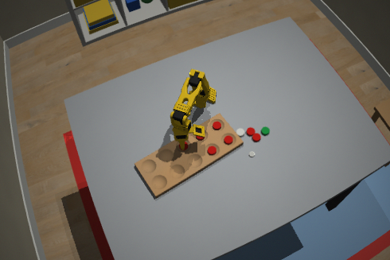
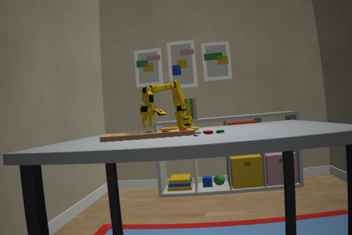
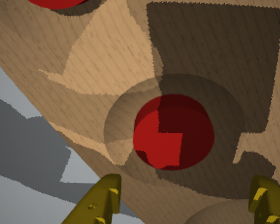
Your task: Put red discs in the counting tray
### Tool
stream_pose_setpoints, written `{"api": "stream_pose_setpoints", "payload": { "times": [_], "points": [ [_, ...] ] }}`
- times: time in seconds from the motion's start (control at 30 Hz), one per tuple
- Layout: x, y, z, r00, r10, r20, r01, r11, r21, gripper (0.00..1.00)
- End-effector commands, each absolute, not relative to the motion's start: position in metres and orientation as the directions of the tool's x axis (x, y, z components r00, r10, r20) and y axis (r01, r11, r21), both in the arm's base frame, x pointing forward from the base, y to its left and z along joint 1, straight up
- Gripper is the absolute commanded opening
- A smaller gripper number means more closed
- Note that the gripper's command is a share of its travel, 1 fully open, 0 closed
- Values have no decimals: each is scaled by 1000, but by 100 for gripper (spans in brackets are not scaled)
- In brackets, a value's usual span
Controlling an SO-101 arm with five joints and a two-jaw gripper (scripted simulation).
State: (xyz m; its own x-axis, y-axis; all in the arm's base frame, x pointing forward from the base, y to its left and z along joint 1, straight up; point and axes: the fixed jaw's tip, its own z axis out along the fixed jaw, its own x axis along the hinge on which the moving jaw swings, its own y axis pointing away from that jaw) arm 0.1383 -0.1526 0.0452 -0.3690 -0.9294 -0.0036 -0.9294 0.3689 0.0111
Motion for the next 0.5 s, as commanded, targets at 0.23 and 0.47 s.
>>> {"api": "stream_pose_setpoints", "payload": {
  "times": [0.23,0.47],
  "points": [
    [141,-158,71,-370,-928,29,-928,368,-61,27],
    [141,-158,71,-370,-928,29,-928,368,-61,27]
  ]
}}
